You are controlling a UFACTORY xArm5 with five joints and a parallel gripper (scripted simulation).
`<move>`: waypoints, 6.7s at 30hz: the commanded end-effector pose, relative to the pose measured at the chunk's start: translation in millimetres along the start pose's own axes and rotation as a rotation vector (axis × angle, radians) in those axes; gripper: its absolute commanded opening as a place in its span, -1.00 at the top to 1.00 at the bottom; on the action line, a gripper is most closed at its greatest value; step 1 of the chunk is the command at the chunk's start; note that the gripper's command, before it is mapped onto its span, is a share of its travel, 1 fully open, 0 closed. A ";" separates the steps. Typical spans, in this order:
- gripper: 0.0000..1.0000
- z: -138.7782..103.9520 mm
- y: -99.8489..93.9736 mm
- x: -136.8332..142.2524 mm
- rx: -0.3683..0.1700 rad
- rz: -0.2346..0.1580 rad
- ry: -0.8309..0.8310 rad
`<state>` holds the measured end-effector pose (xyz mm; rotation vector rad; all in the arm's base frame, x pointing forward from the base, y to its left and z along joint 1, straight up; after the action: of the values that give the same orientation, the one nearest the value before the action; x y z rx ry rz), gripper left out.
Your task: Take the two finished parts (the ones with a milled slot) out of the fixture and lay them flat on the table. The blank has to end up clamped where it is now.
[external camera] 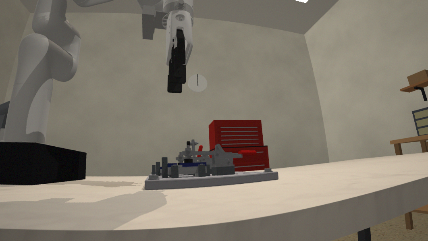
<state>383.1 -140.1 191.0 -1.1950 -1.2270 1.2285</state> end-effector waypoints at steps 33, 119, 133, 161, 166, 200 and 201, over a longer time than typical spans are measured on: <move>0.03 -28.3 57.7 -0.7 -0.002 0.001 0.000; 0.03 -147.0 126.1 -1.1 -0.002 0.001 0.000; 0.03 -147.3 131.8 -1.2 -0.002 0.001 0.000; 0.03 -148.3 153.1 -1.7 -0.002 0.001 0.000; 1.00 -148.3 153.0 -1.7 -0.002 0.001 0.000; 1.00 -148.4 152.7 -1.7 -0.002 0.001 0.000; 1.00 -148.4 152.7 -1.7 -0.002 0.001 0.000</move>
<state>529.9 -137.5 36.2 -1.1931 -1.2259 1.2293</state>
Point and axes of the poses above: the point where the finger pads meet when closed, its own y axis out along the fingers, its own x axis across the jaws, z = x × y, the point moved 6 cm from there along -y, back along the fingers
